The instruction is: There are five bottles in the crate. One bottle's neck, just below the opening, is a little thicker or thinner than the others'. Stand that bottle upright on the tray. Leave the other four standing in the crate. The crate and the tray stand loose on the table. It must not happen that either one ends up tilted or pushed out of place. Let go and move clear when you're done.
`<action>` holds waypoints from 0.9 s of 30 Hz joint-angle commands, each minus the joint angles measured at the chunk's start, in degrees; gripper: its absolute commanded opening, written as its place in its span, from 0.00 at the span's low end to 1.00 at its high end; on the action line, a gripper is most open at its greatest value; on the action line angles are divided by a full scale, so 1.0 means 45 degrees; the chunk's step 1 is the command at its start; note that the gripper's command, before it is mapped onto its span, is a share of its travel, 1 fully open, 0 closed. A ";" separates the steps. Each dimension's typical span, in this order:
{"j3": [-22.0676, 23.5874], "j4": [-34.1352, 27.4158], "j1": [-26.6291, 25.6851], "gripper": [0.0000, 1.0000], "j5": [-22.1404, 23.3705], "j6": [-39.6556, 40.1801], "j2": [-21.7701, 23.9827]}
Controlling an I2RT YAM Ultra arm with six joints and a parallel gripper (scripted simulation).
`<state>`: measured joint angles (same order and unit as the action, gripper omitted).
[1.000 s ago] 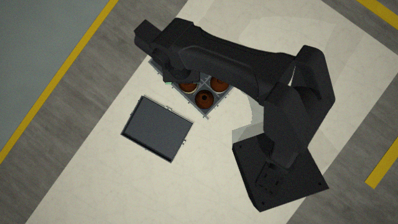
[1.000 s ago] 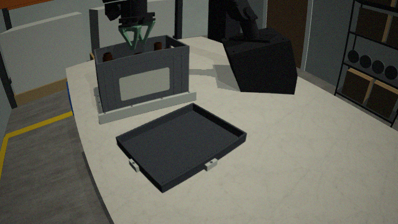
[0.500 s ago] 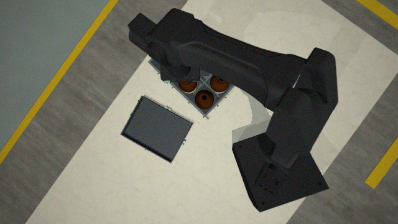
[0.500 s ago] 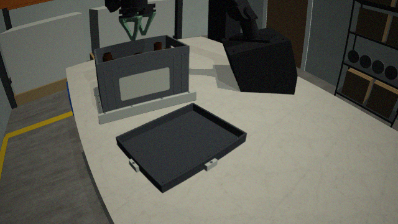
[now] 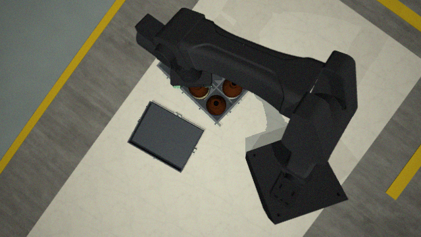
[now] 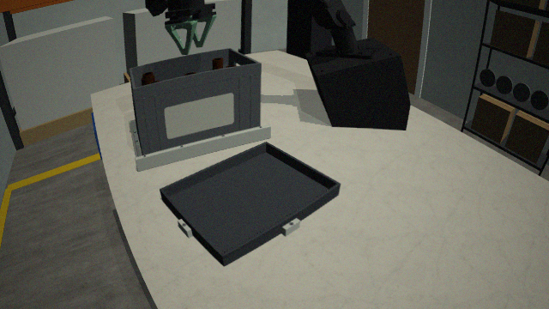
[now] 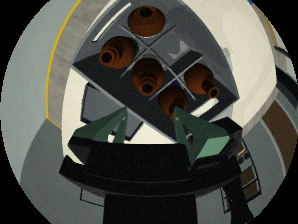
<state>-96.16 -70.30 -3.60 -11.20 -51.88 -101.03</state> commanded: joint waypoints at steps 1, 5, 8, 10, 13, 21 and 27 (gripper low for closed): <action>-0.0537 -0.0112 0.0189 0.61 -0.0183 -0.0066 0.0527; -0.0539 0.0091 0.0190 0.00 -0.0182 -0.0063 0.0537; -0.0539 0.0091 0.0190 0.00 -0.0182 -0.0061 0.0537; -0.0539 0.0091 0.0190 0.00 -0.0182 -0.0061 0.0537; -0.0539 0.0091 0.0190 0.00 -0.0182 -0.0061 0.0537; -0.0539 0.0091 0.0190 0.00 -0.0182 -0.0061 0.0537; -0.0539 0.0091 0.0190 0.00 -0.0182 -0.0061 0.0537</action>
<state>-96.16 -70.32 -3.60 -11.20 -51.88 -101.03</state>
